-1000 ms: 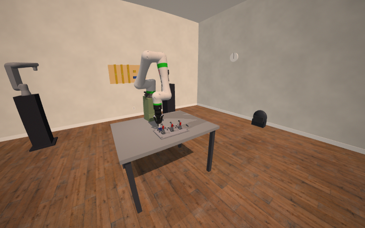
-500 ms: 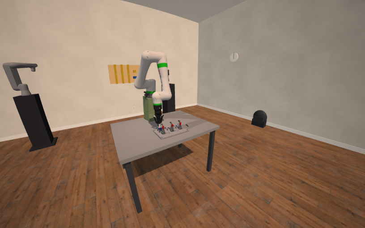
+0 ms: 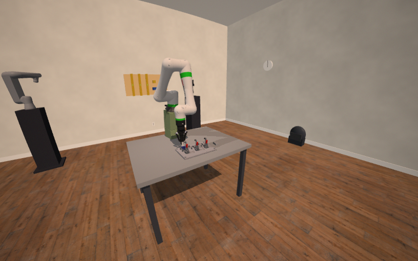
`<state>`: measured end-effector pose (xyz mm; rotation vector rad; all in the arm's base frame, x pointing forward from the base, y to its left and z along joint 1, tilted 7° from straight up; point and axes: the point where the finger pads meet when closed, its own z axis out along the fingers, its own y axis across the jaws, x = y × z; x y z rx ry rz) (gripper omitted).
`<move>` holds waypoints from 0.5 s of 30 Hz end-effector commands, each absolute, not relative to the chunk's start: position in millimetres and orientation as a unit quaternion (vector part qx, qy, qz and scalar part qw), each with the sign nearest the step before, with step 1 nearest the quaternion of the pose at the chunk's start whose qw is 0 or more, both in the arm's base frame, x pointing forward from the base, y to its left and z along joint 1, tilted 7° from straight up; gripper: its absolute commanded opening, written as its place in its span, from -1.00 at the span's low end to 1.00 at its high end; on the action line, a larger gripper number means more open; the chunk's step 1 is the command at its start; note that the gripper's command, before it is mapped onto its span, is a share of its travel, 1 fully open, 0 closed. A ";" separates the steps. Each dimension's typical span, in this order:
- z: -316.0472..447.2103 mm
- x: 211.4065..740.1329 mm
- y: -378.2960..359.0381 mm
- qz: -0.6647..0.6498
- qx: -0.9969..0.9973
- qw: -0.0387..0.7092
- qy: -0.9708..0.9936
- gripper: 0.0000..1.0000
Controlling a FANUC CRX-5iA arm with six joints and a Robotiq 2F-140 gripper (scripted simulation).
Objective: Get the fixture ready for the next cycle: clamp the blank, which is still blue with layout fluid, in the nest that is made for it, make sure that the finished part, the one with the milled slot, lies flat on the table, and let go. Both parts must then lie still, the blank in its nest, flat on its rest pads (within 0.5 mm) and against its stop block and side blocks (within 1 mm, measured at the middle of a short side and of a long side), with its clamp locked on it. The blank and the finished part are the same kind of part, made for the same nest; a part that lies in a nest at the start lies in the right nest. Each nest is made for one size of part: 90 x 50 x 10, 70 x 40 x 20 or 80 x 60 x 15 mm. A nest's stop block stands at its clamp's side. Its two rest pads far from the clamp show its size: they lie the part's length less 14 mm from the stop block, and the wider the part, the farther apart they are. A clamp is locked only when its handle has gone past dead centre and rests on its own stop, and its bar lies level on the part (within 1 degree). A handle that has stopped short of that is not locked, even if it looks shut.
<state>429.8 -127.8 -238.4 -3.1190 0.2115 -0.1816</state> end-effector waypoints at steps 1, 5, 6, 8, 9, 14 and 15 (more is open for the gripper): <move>-238.2 429.8 -127.9 -0.058 -0.996 0.005 0.068 -1.00; -238.9 424.0 -127.1 -0.058 -0.996 0.005 0.068 -1.00; -239.2 421.6 -126.8 -0.058 -0.996 0.005 0.068 -1.00; -239.5 419.1 -126.4 -0.058 -0.996 0.005 0.068 -1.00; -239.5 419.1 -126.4 -0.058 -0.996 0.005 0.068 -1.00; -240.4 410.9 -125.3 -0.058 -0.996 0.005 0.068 -1.00; -240.5 410.6 -125.3 -0.058 -0.996 0.005 0.068 -1.00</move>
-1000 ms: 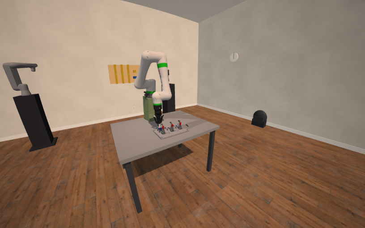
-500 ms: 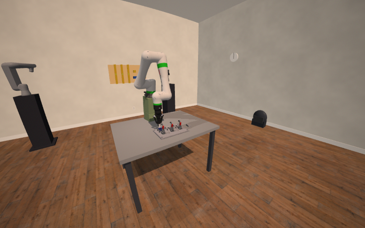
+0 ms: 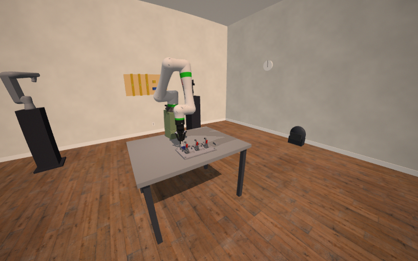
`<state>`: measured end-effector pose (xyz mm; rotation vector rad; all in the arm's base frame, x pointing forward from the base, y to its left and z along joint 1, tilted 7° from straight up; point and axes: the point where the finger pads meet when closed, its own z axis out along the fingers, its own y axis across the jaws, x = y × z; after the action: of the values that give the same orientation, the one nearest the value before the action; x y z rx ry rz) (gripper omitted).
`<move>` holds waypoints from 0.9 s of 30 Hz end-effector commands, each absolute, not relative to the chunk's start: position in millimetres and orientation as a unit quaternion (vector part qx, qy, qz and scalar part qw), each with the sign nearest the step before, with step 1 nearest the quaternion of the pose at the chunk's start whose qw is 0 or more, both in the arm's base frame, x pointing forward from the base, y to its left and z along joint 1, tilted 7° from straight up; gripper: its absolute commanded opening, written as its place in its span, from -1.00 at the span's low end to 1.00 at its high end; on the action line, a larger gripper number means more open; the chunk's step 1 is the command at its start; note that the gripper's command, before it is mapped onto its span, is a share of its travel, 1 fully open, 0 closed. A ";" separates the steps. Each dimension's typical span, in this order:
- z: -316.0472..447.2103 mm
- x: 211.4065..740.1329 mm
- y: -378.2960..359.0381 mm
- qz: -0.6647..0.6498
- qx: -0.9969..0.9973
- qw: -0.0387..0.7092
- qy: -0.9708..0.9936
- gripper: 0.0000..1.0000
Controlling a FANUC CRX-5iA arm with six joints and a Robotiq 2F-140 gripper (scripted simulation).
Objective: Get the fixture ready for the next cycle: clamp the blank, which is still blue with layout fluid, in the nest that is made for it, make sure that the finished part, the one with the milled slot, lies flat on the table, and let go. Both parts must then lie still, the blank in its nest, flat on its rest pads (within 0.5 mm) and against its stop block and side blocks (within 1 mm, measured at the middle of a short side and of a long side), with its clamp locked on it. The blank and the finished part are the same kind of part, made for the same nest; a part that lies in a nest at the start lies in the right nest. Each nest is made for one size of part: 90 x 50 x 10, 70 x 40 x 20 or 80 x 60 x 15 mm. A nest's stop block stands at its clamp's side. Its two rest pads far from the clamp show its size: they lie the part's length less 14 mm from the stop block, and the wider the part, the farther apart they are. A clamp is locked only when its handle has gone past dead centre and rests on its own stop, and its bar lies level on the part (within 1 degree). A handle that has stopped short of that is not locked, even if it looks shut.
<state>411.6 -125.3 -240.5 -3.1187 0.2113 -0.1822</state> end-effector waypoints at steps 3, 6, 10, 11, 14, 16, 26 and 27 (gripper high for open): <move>-239.7 410.4 -125.3 -0.058 -0.996 0.005 0.068 -1.00; -232.1 409.5 -125.3 -0.058 -0.996 0.005 0.068 -1.00; -218.1 407.9 -125.3 -0.058 -0.996 0.005 0.068 -1.00; -218.1 407.9 -125.3 -0.058 -0.996 0.005 0.068 -1.00; -205.6 406.4 -125.3 -0.058 -0.996 0.005 0.068 -1.00; -201.5 405.9 -125.3 -0.058 -0.996 0.005 0.068 -1.00; -200.8 405.8 -125.3 -0.058 -0.996 0.005 0.068 -1.00; -200.8 405.8 -125.3 -0.058 -0.996 0.005 0.068 -1.00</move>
<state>405.7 -125.2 -200.9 -3.1190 0.2113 -0.1826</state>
